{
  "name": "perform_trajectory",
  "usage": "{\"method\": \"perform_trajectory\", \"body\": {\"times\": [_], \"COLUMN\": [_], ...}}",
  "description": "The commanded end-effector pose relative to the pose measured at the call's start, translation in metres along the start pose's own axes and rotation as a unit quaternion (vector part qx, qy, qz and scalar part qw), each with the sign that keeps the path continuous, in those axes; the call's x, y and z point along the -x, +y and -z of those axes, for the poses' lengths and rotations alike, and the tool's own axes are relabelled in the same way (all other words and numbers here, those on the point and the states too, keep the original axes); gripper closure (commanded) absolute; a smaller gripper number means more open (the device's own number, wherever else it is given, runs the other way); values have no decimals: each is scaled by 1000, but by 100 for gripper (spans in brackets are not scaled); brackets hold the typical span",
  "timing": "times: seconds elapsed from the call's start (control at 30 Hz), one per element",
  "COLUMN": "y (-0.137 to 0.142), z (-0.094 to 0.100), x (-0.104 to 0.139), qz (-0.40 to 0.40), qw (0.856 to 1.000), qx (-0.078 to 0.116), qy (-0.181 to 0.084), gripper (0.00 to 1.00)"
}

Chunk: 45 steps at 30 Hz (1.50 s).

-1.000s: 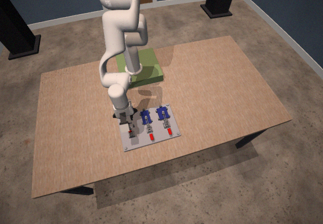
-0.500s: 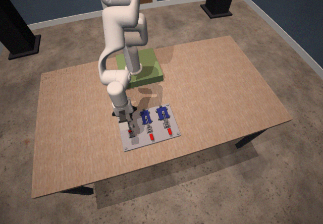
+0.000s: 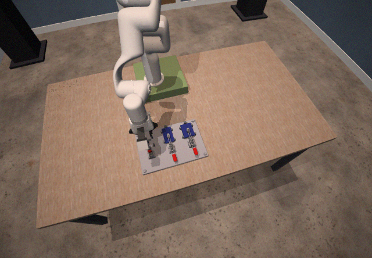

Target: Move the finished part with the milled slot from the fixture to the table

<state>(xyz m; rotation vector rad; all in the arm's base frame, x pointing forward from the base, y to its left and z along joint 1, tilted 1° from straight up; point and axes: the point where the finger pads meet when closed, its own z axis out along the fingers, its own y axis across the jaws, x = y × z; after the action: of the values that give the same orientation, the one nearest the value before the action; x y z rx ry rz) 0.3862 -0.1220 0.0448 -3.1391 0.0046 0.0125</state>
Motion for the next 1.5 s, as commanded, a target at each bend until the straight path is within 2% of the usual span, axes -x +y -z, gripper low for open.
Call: {"method": "perform_trajectory", "body": {"times": [0.0,1.0,1.47], "y": [0,12,37], "z": [1,1,2], "x": [-1,-1,-1], "qz": [0,0,0], "qw": [1000,1000,1000], "qx": [1,1,1], "qy": [2,2,2], "gripper": [100,100,100]}}
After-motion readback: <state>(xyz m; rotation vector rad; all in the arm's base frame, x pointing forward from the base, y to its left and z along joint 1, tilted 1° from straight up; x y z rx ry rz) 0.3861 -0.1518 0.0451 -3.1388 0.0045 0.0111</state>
